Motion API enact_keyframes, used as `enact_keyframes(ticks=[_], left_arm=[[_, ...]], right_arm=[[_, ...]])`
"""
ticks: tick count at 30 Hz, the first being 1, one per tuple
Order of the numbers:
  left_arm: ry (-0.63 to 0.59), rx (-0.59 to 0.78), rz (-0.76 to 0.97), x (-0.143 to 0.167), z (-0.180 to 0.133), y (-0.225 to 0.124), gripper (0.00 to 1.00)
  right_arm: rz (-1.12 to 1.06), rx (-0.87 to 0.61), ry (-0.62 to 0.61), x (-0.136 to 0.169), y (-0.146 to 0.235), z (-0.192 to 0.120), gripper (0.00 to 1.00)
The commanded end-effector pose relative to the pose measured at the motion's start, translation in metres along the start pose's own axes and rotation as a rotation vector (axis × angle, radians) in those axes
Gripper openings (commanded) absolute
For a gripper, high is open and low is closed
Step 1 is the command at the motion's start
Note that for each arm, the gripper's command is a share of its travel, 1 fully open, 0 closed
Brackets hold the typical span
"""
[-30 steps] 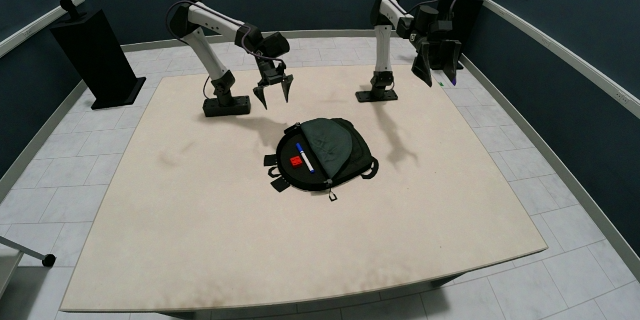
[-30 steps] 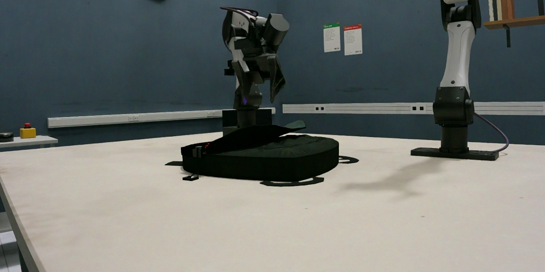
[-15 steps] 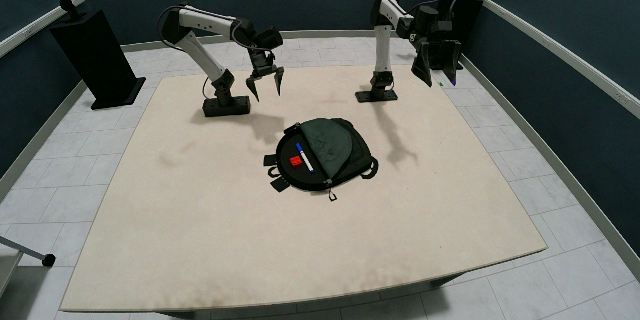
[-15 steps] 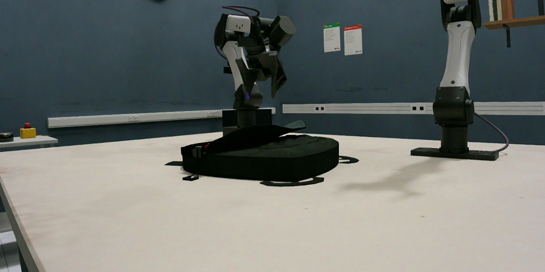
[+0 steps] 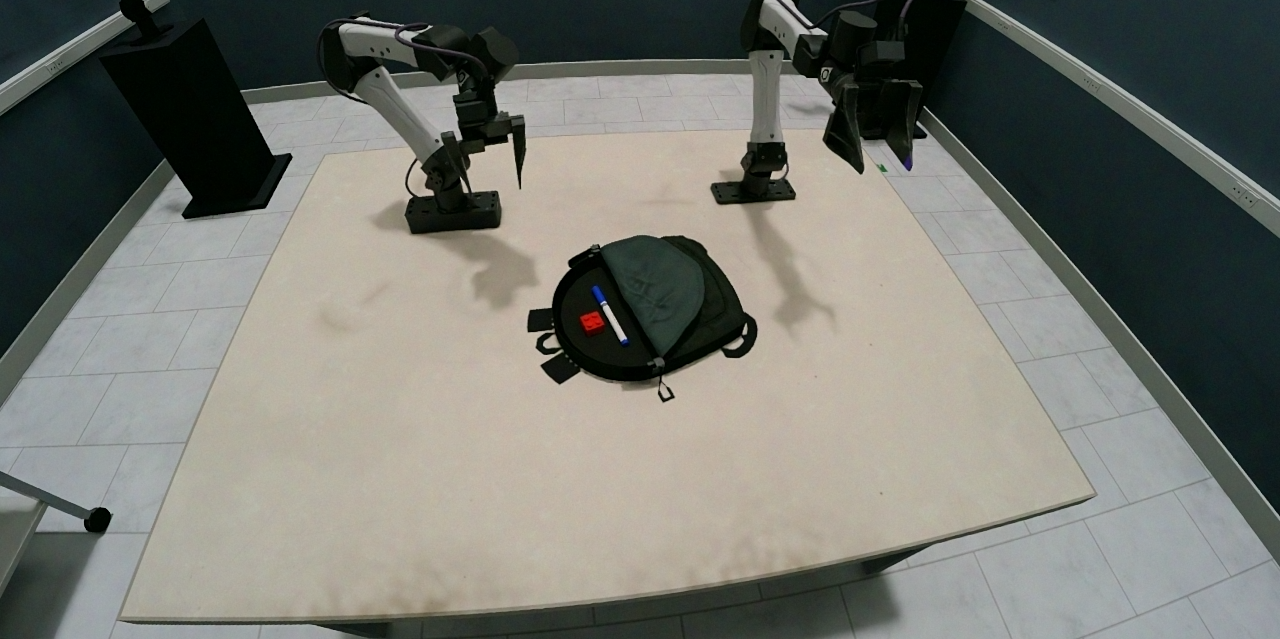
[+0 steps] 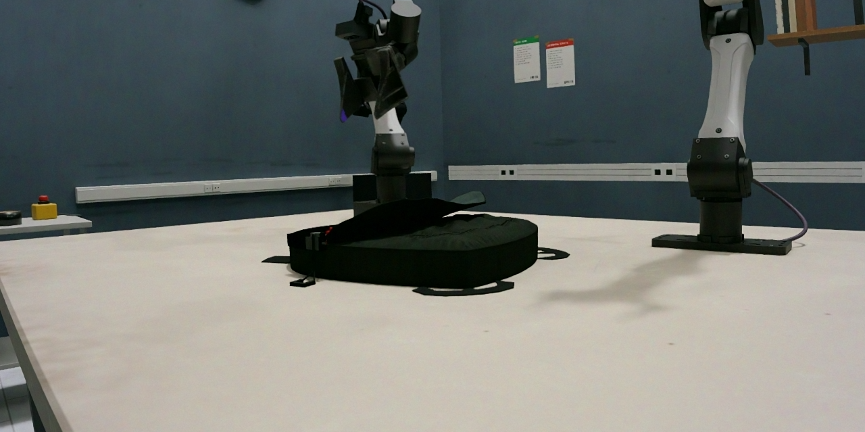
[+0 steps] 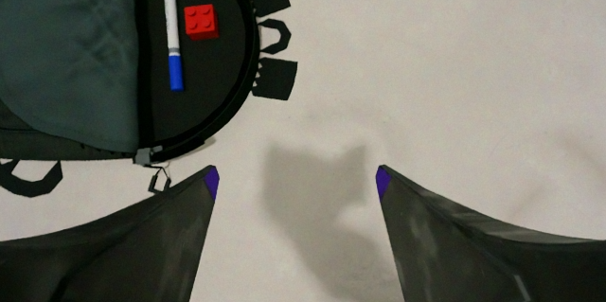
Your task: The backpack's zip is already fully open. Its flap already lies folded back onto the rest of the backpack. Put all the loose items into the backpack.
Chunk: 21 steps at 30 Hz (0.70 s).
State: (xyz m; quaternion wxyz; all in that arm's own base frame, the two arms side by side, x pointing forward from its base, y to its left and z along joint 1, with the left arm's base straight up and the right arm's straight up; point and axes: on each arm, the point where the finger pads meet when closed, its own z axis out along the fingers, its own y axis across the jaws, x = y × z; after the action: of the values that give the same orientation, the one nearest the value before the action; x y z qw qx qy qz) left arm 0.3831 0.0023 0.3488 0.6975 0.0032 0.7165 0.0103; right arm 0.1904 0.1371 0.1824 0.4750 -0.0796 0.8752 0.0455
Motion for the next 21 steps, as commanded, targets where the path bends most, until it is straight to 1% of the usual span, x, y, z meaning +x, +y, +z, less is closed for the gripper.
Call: enact_keyframes(ticks=[1, 12, 14, 21], left_arm=[[-0.018, -0.001, -0.002, -0.007, -0.001, 0.000, 0.90], [-0.018, -0.001, -0.002, -0.007, -0.001, 0.000, 0.90], [-0.018, -0.001, -0.002, -0.007, -0.001, 0.000, 0.90], [-0.018, -0.001, -0.002, -0.007, -0.001, 0.000, 0.90]], right_arm=[[-0.009, -0.034, -0.097, -0.040, -0.009, 0.000, 0.90], [0.000, 0.042, -0.274, -0.112, -0.066, 0.011, 0.90], [0.000, 0.042, -0.274, -0.112, -0.066, 0.011, 0.90], [0.011, 0.086, -0.391, -0.159, -0.102, 0.016, 0.90]])
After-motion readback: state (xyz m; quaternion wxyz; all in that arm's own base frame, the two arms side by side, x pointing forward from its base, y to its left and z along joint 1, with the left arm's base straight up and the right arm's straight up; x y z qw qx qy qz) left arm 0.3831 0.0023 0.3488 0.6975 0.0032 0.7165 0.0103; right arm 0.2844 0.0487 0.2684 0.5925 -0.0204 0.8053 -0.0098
